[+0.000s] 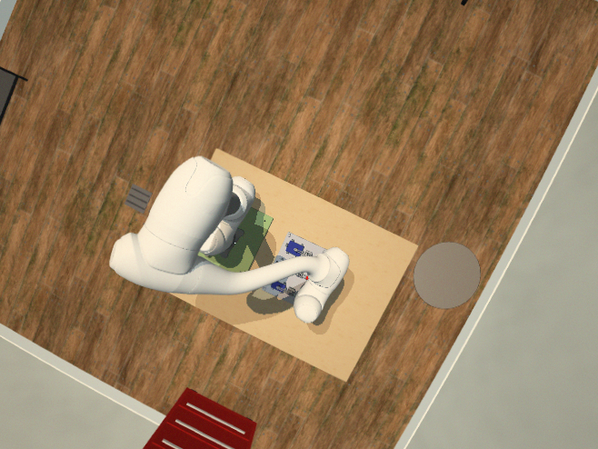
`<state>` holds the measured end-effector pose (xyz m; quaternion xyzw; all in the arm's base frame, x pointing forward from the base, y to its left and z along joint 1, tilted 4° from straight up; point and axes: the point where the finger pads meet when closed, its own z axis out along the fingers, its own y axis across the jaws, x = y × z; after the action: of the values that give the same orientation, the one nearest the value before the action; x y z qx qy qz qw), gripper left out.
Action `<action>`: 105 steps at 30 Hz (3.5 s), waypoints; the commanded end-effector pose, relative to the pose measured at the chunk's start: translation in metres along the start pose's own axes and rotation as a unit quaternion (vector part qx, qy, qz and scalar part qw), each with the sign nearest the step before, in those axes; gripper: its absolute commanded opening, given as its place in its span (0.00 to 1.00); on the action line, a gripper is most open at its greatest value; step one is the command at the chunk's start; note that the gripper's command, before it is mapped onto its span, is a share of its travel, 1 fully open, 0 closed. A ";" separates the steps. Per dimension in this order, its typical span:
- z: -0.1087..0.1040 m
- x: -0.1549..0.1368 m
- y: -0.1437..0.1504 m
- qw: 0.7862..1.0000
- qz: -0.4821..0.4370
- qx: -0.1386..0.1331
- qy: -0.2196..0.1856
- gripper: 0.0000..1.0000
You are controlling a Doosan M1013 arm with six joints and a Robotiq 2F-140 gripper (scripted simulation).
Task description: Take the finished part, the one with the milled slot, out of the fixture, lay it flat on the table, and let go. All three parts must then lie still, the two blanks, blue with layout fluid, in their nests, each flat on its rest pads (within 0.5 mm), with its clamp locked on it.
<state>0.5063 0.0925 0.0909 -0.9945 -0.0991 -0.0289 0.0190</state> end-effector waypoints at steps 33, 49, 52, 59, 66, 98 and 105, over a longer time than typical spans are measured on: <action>0.010 0.000 0.000 1.000 0.000 0.000 0.000 0.28; 0.028 0.000 0.000 1.000 0.000 0.000 0.000 0.28; 0.028 0.000 0.000 1.000 0.000 0.000 0.000 0.28; 0.028 0.000 0.000 1.000 0.000 0.000 0.000 0.28; 0.028 0.000 0.000 1.000 0.000 0.000 0.000 0.28; 0.028 0.000 0.000 1.000 0.000 0.000 0.000 0.11; 0.028 0.000 0.000 1.000 0.000 0.000 0.000 0.11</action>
<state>0.5078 0.0938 0.0625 -0.9945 -0.0991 -0.0289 0.0190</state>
